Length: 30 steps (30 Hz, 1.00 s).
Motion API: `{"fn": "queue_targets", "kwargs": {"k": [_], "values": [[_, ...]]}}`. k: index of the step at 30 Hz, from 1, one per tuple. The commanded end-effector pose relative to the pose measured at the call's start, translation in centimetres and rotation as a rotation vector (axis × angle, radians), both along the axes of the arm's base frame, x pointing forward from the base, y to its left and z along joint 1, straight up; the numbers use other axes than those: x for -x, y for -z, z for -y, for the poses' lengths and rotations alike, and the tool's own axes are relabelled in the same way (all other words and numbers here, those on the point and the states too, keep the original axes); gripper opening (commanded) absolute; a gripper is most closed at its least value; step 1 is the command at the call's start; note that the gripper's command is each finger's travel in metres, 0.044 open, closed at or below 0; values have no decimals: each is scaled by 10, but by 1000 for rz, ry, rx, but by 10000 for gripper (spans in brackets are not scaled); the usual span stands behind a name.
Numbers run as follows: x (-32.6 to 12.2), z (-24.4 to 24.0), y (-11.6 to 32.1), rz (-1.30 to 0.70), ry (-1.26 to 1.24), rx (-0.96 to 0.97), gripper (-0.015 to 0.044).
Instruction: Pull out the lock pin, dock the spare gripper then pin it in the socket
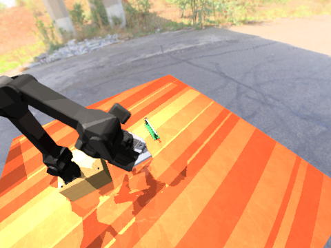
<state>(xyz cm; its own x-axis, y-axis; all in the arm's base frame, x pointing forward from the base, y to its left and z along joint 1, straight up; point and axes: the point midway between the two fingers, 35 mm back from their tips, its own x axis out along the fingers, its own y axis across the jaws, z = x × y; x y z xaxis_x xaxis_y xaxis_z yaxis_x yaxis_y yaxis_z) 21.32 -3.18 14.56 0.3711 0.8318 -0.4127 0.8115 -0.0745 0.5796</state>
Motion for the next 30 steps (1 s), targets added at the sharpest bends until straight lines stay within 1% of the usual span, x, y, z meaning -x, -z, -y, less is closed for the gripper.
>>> {"fn": "queue_targets", "kwargs": {"k": [1, 5, 6, 8, 11, 15, 18, 21, 26, 28, 30], "values": [[0, -1, -9, 0, 19, 9, 440], [0, -3, -18, 1, 39, 28, 440], [0, -2, -11, 4, 22, 23, 440], [0, -2, -11, 4, 22, 23, 440], [-3, -15, -9, -8, 25, 43, 361], [-9, -51, -8, -15, 38, 66, 256], [-9, -80, -12, -2, 38, 45, 180], [-6, -102, -18, 10, 28, 9, 180], [-7, -103, -19, 18, 20, 19, 180], [-17, -101, -18, 79, -43, 121, 180], [-32, -97, -15, 170, -156, 273, 180]]}}
